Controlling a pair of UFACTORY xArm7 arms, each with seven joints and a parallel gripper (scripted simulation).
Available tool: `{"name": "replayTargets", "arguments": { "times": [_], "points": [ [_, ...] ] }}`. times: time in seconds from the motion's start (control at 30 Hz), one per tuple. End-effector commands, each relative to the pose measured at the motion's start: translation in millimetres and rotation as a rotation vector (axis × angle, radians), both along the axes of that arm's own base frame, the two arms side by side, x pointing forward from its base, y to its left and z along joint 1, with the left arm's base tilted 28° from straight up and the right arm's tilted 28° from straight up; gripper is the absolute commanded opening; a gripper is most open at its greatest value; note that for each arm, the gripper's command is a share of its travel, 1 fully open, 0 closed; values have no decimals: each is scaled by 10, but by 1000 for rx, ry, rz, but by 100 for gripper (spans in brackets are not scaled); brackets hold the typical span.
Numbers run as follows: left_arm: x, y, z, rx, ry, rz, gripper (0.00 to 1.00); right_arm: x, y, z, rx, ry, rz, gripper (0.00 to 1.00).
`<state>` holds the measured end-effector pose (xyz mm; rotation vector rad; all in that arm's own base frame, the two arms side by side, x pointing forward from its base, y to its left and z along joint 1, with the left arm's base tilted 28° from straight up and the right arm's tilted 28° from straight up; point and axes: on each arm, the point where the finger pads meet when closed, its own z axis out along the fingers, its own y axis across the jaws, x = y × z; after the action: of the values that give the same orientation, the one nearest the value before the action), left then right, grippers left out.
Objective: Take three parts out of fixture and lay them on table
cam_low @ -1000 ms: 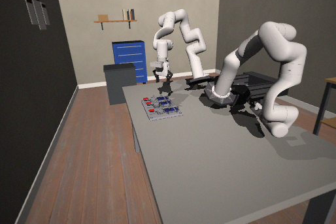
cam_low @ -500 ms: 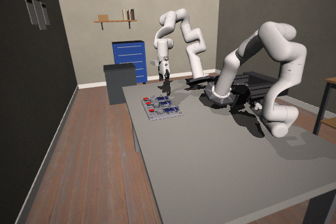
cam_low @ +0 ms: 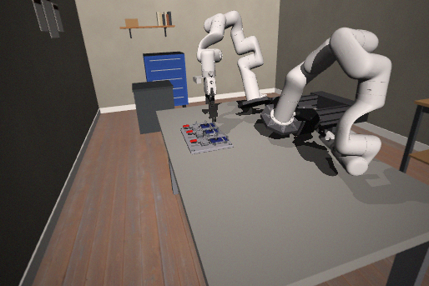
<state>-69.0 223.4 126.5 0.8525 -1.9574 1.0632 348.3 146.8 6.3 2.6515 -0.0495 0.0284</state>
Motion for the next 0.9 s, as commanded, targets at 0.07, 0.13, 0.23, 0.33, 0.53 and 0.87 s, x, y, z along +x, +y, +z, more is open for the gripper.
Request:
{"name": "replayTargets", "arguments": {
  "times": [0.07,0.13,0.23,0.33,0.53,0.87],
  "points": [
    [0,4,6,2,1,0,100,10,18,9,3,-3,2,48],
    [0,4,6,2,1,0,100,10,18,9,3,-3,2,48],
    [0,4,6,2,1,0,100,10,18,9,3,-3,2,48],
    [0,4,6,2,1,0,100,10,18,9,3,-3,2,30],
    [0,4,6,2,1,0,100,10,18,9,3,-3,2,30],
    [0,4,6,2,1,0,100,11,0,-24,3,-3,2,30]
  ]
}}
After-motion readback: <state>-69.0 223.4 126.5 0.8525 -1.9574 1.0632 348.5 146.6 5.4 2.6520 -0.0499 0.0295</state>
